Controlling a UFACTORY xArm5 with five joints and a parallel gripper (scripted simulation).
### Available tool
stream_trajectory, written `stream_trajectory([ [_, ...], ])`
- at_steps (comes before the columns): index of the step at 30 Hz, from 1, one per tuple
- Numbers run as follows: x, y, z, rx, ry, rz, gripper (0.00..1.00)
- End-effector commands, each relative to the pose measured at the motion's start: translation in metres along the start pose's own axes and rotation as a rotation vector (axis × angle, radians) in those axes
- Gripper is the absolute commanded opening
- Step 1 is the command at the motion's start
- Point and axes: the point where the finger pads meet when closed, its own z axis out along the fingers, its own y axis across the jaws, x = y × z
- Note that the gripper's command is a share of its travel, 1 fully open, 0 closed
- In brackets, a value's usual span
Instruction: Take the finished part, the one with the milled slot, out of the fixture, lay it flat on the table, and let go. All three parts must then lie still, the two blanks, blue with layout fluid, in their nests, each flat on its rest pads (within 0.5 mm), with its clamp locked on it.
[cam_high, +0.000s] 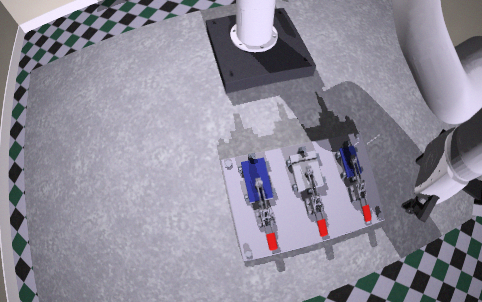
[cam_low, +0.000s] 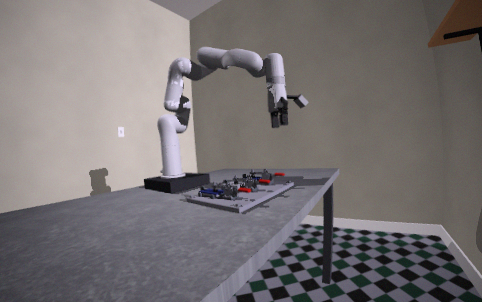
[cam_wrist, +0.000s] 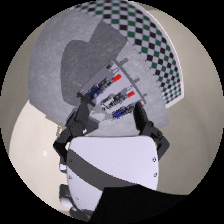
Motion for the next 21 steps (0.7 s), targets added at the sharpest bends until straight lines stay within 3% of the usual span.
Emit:
stream_trajectory([
  [1, -0.009, 0.002, -0.002, -0.002, 0.004, 0.041, 1.0],
  [4, -0.019, 0.004, -0.001, -0.002, 0.004, 0.087, 1.0],
  [6, -0.05, 0.008, 0.002, -0.002, 0.004, 0.221, 1.0],
  [19, -0.14, 0.006, 0.018, -0.001, 0.004, 0.604, 1.0],
  [21, -0.14, 0.006, 0.018, -0.001, 0.004, 0.604, 1.0],
])
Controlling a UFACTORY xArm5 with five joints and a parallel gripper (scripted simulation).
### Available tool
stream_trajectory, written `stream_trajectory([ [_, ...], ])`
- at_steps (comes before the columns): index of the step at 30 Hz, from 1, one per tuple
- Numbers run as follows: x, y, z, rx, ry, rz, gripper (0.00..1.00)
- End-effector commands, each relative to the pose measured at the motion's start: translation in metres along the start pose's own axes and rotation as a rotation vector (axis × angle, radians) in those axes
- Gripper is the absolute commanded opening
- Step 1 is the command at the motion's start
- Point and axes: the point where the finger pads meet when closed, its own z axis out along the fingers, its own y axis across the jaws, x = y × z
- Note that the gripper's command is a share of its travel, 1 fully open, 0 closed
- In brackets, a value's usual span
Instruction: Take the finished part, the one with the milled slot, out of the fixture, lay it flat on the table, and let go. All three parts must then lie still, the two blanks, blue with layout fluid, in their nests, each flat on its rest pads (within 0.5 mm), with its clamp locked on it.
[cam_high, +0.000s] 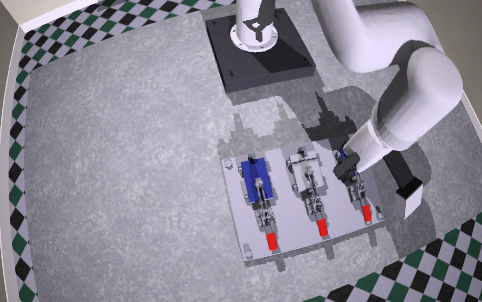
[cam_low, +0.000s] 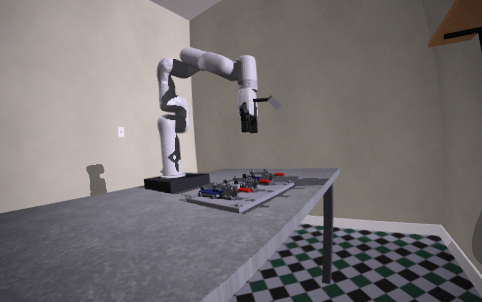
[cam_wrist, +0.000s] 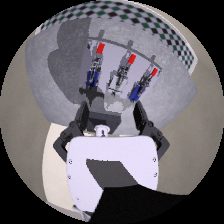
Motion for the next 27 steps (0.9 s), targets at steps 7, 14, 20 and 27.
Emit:
stream_trajectory([
  [7, -0.05, 0.021, 0.012, -0.001, 0.025, 0.232, 1.0],
  [14, -0.05, 0.021, 0.012, -0.001, 0.025, 0.232, 1.0],
  [20, -0.06, 0.024, 0.016, 0.0, 0.025, 0.279, 1.0],
  [27, -0.069, 0.027, 0.019, 0.0, 0.025, 0.32, 1.0],
])
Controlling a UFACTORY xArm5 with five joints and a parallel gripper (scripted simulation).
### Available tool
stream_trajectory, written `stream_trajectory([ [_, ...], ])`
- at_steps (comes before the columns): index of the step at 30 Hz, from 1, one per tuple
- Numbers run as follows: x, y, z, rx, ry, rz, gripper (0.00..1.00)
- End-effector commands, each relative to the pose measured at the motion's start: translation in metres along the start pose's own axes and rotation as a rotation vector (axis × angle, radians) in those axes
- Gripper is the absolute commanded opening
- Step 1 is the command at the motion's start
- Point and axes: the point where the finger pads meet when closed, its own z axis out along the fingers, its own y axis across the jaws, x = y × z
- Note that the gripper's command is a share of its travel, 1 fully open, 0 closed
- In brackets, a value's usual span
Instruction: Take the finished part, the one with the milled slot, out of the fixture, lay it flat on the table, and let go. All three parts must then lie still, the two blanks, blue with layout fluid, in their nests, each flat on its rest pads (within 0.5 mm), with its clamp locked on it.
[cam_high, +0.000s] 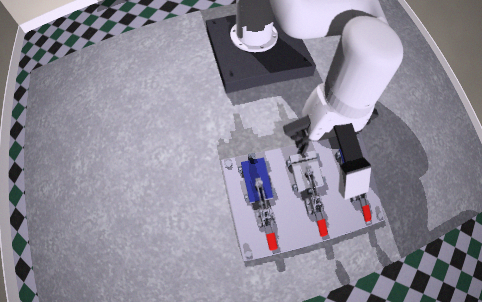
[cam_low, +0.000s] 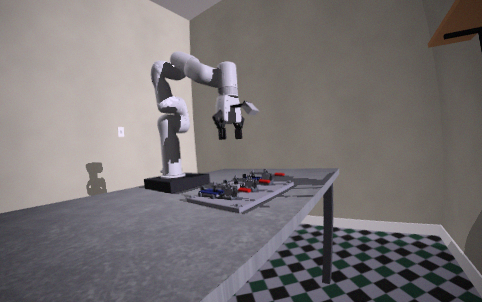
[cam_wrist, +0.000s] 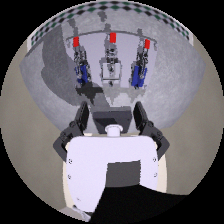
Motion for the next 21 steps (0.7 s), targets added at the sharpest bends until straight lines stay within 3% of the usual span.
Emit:
stream_trajectory([
  [1, -0.0007, 0.0014, -0.0012, 0.001, 0.007, 0.011, 1.0],
  [9, -0.0007, 0.0014, -0.0012, 0.001, 0.007, 0.011, 1.0],
  [10, -0.0007, 0.0014, -0.0012, 0.001, 0.007, 0.011, 0.0],
  [21, -0.0007, 0.0014, -0.0012, 0.001, 0.007, 0.011, 0.0],
])
